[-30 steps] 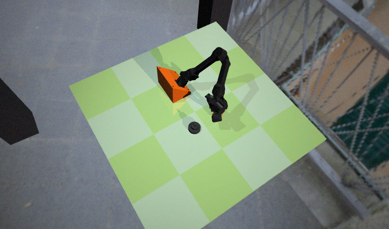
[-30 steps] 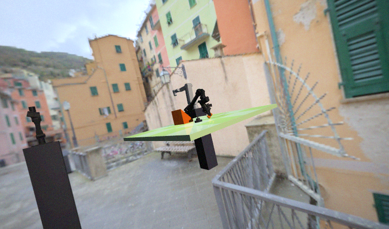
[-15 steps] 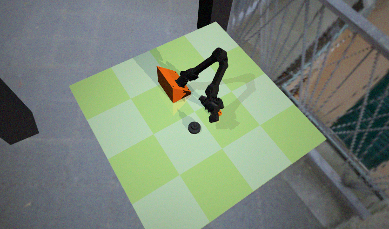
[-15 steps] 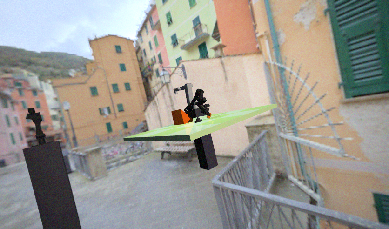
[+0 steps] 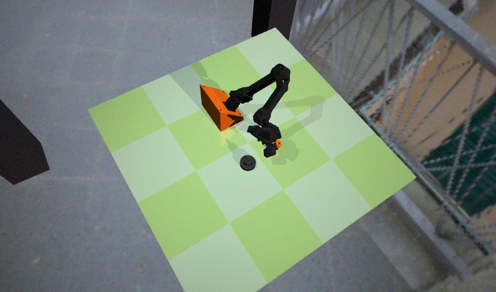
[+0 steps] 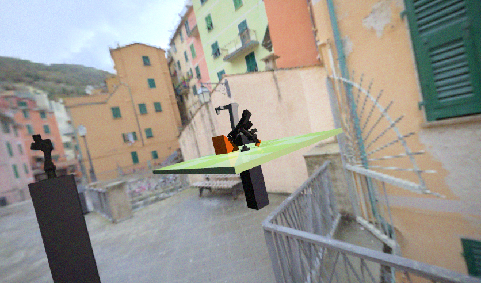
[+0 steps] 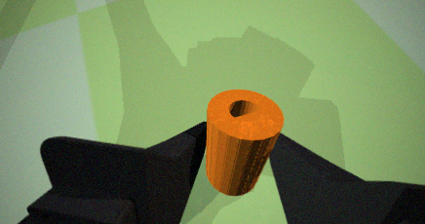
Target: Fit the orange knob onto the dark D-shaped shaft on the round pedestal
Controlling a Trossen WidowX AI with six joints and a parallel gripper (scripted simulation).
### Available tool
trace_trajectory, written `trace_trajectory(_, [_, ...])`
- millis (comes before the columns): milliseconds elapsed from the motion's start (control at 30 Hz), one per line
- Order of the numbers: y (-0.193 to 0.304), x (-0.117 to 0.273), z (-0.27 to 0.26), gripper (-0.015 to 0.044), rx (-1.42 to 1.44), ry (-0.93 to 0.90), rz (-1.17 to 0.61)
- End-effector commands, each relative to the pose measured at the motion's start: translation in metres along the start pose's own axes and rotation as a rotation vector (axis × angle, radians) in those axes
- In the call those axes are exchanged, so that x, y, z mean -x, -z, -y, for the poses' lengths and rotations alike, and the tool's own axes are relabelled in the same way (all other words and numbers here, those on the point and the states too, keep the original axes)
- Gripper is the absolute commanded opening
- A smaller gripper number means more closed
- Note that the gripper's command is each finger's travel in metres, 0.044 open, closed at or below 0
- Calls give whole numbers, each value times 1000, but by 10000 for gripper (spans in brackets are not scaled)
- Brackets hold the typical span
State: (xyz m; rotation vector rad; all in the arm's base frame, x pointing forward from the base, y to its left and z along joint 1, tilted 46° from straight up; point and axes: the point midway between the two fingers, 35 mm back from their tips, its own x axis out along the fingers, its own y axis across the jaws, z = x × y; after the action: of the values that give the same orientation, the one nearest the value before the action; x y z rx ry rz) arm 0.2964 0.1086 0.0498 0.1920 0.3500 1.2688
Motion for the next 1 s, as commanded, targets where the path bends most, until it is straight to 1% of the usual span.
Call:
trace_trajectory(0, [4, 2, -3, 181, -14, -1, 40])
trace_trajectory(600, [10, 4, -3, 181, -5, 0, 122])
trace_trajectory(967, [10, 5, -3, 181, -3, 1, 112])
